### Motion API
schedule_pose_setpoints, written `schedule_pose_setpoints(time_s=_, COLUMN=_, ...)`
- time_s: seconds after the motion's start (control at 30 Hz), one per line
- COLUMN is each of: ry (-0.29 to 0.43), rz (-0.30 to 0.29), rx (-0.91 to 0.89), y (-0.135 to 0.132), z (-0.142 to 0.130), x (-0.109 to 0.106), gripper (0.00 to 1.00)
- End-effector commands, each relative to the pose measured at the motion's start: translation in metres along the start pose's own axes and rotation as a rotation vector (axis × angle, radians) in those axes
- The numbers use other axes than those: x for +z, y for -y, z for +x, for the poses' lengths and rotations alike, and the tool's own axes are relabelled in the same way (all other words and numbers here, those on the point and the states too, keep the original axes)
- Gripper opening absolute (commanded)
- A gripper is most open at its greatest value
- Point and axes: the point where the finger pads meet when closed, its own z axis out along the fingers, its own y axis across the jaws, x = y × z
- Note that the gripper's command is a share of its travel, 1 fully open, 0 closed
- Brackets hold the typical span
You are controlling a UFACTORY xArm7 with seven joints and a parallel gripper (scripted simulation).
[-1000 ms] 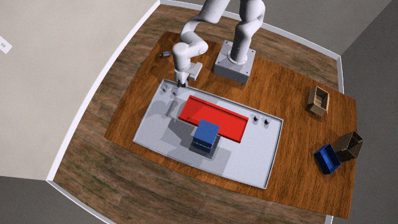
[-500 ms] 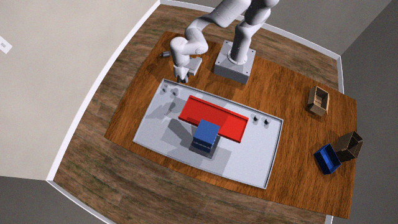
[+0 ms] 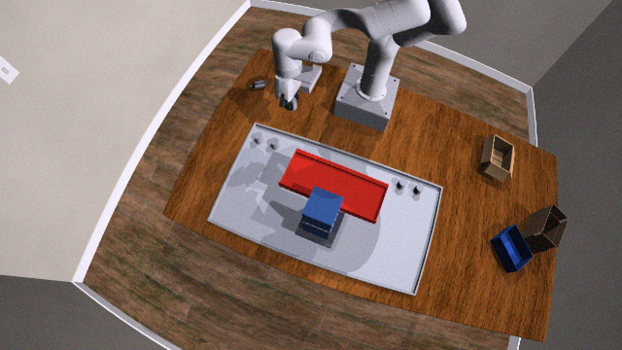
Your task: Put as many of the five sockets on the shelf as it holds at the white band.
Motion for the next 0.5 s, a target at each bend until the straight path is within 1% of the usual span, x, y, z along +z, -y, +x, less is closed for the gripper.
schedule_pose_setpoints(time_s=0.0, ry=0.004, rz=-0.001, rx=0.001, y=0.006, z=0.001, x=-0.014, gripper=0.00)
schedule_pose_setpoints(time_s=0.23, ry=0.004, rz=-0.001, rx=0.001, y=0.011, z=0.001, x=-0.026, gripper=0.00)
schedule_pose_setpoints(time_s=0.47, ry=0.004, rz=-0.001, rx=0.001, y=0.012, z=0.001, x=-0.029, gripper=0.00)
